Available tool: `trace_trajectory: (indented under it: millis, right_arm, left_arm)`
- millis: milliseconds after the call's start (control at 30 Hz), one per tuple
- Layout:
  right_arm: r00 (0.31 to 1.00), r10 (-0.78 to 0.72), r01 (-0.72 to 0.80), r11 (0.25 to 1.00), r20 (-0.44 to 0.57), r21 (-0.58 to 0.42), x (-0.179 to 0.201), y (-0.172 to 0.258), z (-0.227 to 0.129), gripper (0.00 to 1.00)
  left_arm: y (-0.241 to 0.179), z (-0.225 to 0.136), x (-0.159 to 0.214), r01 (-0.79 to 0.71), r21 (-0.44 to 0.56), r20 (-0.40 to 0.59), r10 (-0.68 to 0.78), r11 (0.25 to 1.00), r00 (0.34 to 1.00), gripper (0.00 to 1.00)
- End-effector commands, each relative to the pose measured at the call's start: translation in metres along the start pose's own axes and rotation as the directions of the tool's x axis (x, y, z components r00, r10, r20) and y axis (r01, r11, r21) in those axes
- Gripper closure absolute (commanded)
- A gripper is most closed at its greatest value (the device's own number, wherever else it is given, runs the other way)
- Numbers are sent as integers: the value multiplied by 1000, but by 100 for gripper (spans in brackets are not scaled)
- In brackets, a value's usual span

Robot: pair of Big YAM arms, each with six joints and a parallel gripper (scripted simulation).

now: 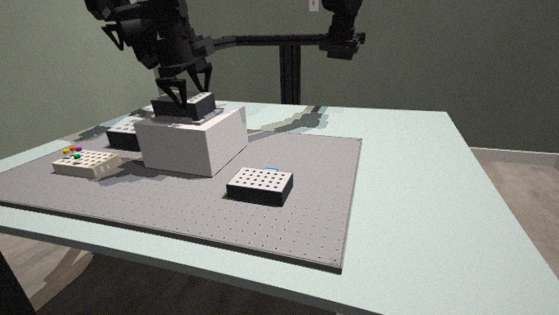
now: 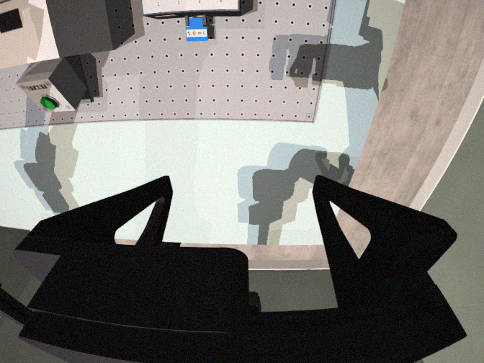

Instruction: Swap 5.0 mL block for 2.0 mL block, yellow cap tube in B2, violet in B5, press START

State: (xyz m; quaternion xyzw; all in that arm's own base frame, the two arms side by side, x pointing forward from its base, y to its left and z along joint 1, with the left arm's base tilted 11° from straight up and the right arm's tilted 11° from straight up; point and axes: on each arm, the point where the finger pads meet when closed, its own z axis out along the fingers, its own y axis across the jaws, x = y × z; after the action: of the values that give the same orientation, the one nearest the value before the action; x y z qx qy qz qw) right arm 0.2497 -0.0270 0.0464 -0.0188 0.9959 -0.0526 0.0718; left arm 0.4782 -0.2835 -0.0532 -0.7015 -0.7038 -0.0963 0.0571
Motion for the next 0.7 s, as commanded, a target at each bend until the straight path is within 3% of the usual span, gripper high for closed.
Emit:
trace_trajectory:
  millis: [0,667]
  right_arm:
    - [1000,-1,1,1000,0,0,-3,-2,-2,0]
    - [1000,1,-1,1000,27,2,-16,-4,-10,0]
  left_arm:
    - [44,-28,-7,62,-63,51,-59,996,997,0]
    - [17,-37,-14,33,-71,52,-30,997,998,0]
